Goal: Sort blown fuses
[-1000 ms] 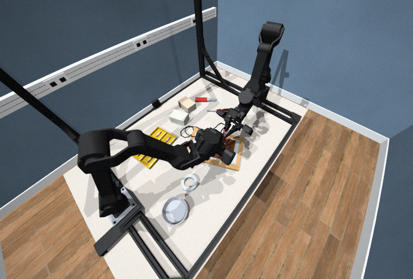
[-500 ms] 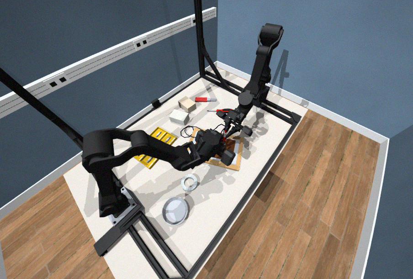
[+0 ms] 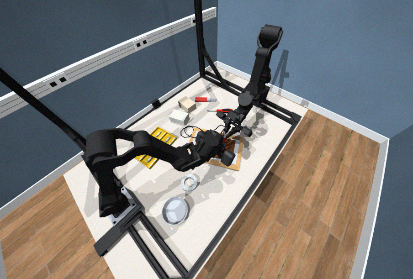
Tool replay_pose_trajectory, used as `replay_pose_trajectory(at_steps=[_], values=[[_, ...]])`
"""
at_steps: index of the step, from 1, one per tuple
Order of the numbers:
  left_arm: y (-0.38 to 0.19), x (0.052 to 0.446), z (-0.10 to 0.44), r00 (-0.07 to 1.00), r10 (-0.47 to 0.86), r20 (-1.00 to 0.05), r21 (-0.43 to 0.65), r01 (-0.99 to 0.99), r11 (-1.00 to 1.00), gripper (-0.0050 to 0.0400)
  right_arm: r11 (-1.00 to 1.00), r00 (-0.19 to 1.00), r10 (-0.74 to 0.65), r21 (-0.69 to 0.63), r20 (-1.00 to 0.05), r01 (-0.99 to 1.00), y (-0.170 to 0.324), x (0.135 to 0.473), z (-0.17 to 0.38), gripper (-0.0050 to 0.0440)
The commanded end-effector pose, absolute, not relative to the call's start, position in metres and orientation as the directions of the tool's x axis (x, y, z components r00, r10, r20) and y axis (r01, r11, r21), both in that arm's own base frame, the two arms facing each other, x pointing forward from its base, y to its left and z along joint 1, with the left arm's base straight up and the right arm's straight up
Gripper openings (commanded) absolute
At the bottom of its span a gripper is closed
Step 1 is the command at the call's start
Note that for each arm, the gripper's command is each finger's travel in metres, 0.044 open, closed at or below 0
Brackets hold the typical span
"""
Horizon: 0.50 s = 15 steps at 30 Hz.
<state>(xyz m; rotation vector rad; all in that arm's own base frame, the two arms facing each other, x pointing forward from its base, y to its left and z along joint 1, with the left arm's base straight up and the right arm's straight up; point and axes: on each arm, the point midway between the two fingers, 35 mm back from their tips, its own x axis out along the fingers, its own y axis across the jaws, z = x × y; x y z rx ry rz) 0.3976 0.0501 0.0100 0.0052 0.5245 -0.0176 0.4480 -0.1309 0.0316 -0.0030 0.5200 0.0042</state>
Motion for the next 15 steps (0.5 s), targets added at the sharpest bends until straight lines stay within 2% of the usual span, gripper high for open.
replay_pose_trajectory(at_steps=[1,15], values=[[0.051,0.400,0.016,0.875,-0.014,-0.484,0.004,0.018,1.000,-0.0050,1.000,0.877,-0.002,-0.009,-0.481,-0.003,-0.132,0.451,0.039,-0.0050],[0.050,0.398,0.010,0.870,-0.015,-0.494,0.001,0.017,1.000,-0.0050,1.000,0.867,0.000,0.000,-0.499,-0.001,-0.131,0.447,0.027,-0.0050]])
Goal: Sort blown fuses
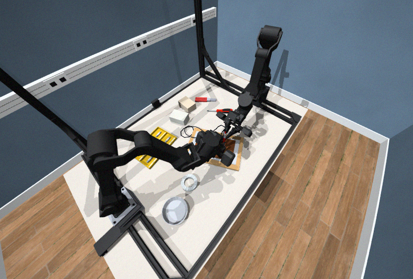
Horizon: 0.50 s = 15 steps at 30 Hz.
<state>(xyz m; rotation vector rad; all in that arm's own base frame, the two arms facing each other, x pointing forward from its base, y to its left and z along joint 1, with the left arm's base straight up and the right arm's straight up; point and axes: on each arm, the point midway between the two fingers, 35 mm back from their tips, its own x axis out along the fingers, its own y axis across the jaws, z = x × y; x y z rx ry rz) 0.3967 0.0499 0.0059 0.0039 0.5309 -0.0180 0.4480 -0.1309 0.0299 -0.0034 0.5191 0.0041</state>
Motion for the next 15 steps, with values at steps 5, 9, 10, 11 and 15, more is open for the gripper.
replay_pose_trajectory(at_steps=[5,9,10,11,15], values=[[0.0500,0.3975,0.0064,0.868,-0.015,-0.497,0.000,0.017,1.000,-0.0050,1.000,0.867,0.000,0.000,-0.498,-0.001,-0.1307,0.4477,0.0259,-0.0050],[0.0503,0.3986,0.0090,0.872,-0.014,-0.490,0.002,0.017,1.000,-0.0050,1.000,0.867,0.000,-0.001,-0.498,-0.001,-0.1307,0.4477,0.0253,-0.0050],[0.0502,0.3983,0.0064,0.869,-0.015,-0.494,0.000,0.017,1.000,-0.0050,1.000,0.867,0.000,0.000,-0.498,-0.001,-0.1306,0.4475,0.0247,-0.0050],[0.0501,0.3980,0.0053,0.868,-0.015,-0.496,0.000,0.017,1.000,-0.0050,1.000,0.867,0.000,0.000,-0.499,-0.001,-0.1305,0.4474,0.0243,-0.0050],[0.0501,0.3978,0.0049,0.869,-0.015,-0.494,0.000,0.017,1.000,-0.0050,1.000,0.867,0.000,0.000,-0.498,-0.001,-0.1306,0.4476,0.0232,-0.0050]])
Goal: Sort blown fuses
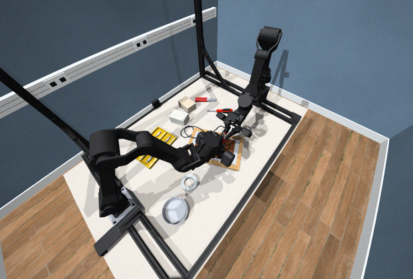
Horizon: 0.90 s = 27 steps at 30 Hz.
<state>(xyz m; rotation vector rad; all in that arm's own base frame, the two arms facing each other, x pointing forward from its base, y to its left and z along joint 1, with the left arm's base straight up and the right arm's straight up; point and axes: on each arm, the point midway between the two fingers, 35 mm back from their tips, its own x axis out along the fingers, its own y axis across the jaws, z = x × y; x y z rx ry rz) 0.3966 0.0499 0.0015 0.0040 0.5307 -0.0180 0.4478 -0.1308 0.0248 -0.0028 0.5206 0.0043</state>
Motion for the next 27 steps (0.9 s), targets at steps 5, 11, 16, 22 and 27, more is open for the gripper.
replay_pose_trajectory(at_steps=[5,11,16,22,27], values=[[0.0500,0.3974,0.0021,0.868,-0.015,-0.497,0.000,0.017,1.000,-0.0050,1.000,0.867,0.000,0.000,-0.498,-0.001,-0.1306,0.4475,0.0215,-0.0050],[0.0502,0.3982,0.0025,0.870,-0.014,-0.493,0.001,0.017,1.000,-0.0050,1.000,0.867,0.000,-0.001,-0.497,-0.001,-0.1307,0.4477,0.0204,-0.0050],[0.0501,0.3974,-0.0010,0.868,-0.015,-0.497,0.000,0.017,1.000,-0.0050,1.000,0.867,0.000,0.000,-0.498,-0.001,-0.1305,0.4474,0.0185,-0.0050],[0.0500,0.3970,-0.0031,0.867,-0.015,-0.498,0.000,0.017,1.000,-0.0050,1.000,0.868,0.000,-0.001,-0.497,-0.001,-0.1306,0.4476,0.0169,-0.0050],[0.0506,0.4000,0.0028,0.875,-0.014,-0.484,0.004,0.018,1.000,-0.0050,1.000,0.877,-0.002,-0.009,-0.481,-0.003,-0.1319,0.4505,0.0254,-0.0050]])
